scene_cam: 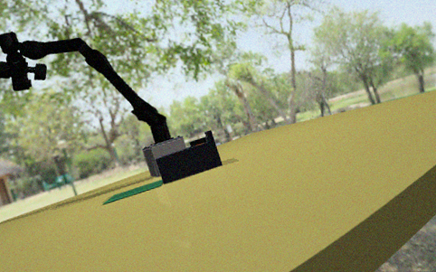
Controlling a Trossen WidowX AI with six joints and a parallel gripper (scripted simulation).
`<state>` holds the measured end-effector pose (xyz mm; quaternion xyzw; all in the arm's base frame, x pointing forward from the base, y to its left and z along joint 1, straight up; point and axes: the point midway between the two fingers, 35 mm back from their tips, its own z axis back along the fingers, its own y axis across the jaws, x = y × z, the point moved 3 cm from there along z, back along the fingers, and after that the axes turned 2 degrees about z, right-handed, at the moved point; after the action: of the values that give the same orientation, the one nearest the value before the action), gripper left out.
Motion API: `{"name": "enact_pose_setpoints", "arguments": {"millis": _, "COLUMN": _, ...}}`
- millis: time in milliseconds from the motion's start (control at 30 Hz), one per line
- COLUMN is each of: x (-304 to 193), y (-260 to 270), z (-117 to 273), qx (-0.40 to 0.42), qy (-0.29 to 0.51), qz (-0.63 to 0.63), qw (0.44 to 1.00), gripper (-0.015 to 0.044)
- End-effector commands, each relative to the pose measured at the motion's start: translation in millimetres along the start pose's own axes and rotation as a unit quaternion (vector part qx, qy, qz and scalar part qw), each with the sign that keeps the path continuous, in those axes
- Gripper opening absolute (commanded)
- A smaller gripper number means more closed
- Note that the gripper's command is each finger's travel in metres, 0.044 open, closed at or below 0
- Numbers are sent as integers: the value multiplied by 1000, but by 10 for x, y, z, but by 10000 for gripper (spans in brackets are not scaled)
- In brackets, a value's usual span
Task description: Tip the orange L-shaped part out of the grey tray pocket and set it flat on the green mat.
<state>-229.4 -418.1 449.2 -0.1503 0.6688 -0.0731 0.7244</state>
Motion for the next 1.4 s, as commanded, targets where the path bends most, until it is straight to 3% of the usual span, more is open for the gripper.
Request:
{"name": "enact_pose_setpoints", "arguments": {"millis": 0, "x": 5, "y": -21, "z": 37, "qx": -8, "qy": -4, "qz": 0, "qw": 1000, "gripper": 374}}
{"name": "enact_pose_setpoints", "arguments": {"millis": 167, "x": 196, "y": -179, "z": 338, "qx": -64, "qy": -44, "qz": -51, "qw": 996, "gripper": 242}}
{"name": "enact_pose_setpoints", "arguments": {"millis": 267, "x": 421, "y": -353, "z": 806, "qx": -127, "qy": -101, "qz": -81, "qw": 983, "gripper": 180}}
{"name": "enact_pose_setpoints", "arguments": {"millis": 500, "x": 986, "y": -544, "z": 1955, "qx": -224, "qy": -247, "qz": -152, "qw": 931, "gripper": 180}}
{"name": "enact_pose_setpoints", "arguments": {"millis": 733, "x": 1473, "y": -349, "z": 3196, "qx": -263, "qy": -412, "qz": -196, "qw": 850, "gripper": 180}}
{"name": "enact_pose_setpoints", "arguments": {"millis": 867, "x": 1563, "y": -170, "z": 3575, "qx": -274, "qy": -456, "qz": -184, "qw": 826, "gripper": 180}}
{"name": "enact_pose_setpoints", "arguments": {"millis": 1000, "x": 1777, "y": 211, "z": 4252, "qx": -258, "qy": -549, "qz": -185, "qw": 773, "gripper": 180}}
{"name": "enact_pose_setpoints", "arguments": {"millis": 1367, "x": 2093, "y": 1710, "z": 5550, "qx": -141, "qy": -725, "qz": -122, "qw": 663, "gripper": 180}}
